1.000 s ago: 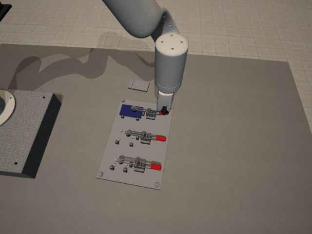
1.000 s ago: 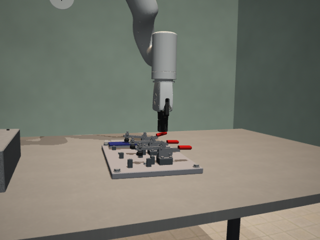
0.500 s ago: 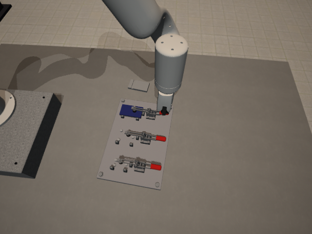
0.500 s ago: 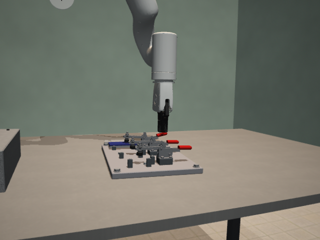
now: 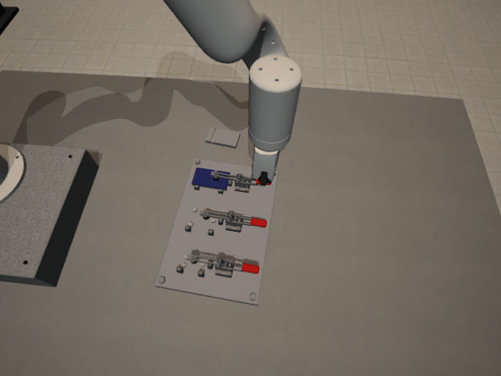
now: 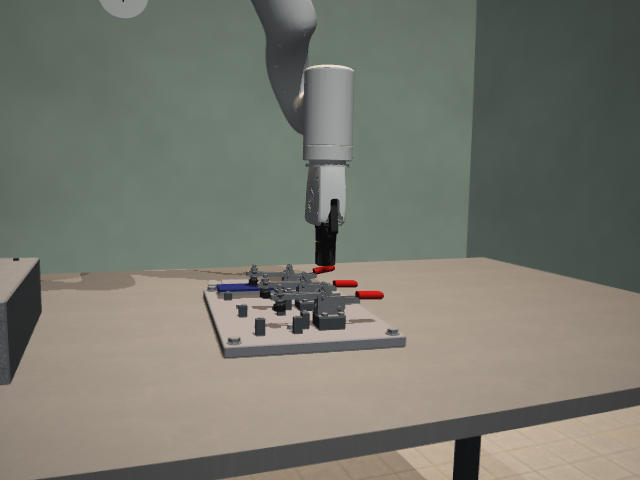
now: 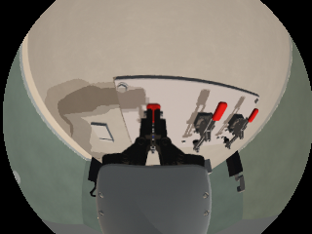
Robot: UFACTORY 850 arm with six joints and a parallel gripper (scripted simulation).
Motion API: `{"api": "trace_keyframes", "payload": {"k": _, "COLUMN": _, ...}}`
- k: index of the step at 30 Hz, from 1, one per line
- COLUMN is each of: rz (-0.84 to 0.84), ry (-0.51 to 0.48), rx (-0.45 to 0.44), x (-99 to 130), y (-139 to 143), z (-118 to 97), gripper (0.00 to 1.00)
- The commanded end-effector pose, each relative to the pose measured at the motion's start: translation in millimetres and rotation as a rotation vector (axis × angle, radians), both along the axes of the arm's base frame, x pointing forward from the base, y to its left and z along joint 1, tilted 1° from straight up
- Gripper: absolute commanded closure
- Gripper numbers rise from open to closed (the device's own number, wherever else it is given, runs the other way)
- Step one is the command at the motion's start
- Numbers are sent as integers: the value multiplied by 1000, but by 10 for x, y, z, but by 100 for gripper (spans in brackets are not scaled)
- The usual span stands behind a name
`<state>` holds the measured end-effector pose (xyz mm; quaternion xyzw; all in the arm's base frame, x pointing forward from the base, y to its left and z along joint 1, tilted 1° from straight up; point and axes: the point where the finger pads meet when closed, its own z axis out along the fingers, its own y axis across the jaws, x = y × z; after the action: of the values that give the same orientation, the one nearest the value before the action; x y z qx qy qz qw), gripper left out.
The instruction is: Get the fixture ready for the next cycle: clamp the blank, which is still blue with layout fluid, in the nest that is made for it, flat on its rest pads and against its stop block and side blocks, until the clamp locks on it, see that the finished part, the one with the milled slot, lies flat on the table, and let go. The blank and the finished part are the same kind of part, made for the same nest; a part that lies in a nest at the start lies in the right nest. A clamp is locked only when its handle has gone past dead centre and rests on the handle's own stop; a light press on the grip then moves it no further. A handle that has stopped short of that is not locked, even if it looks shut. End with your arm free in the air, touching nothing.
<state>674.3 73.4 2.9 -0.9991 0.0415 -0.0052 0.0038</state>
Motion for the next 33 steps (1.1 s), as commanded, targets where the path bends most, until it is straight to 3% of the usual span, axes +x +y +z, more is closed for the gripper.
{"api": "trace_keyframes", "payload": {"k": 1, "rz": 0, "ry": -2, "rx": 0, "x": 9, "y": 1, "z": 5, "gripper": 100}}
{"api": "trace_keyframes", "payload": {"k": 33, "rz": 0, "ry": -2, "rx": 0, "x": 9, "y": 1, "z": -33, "gripper": 100}}
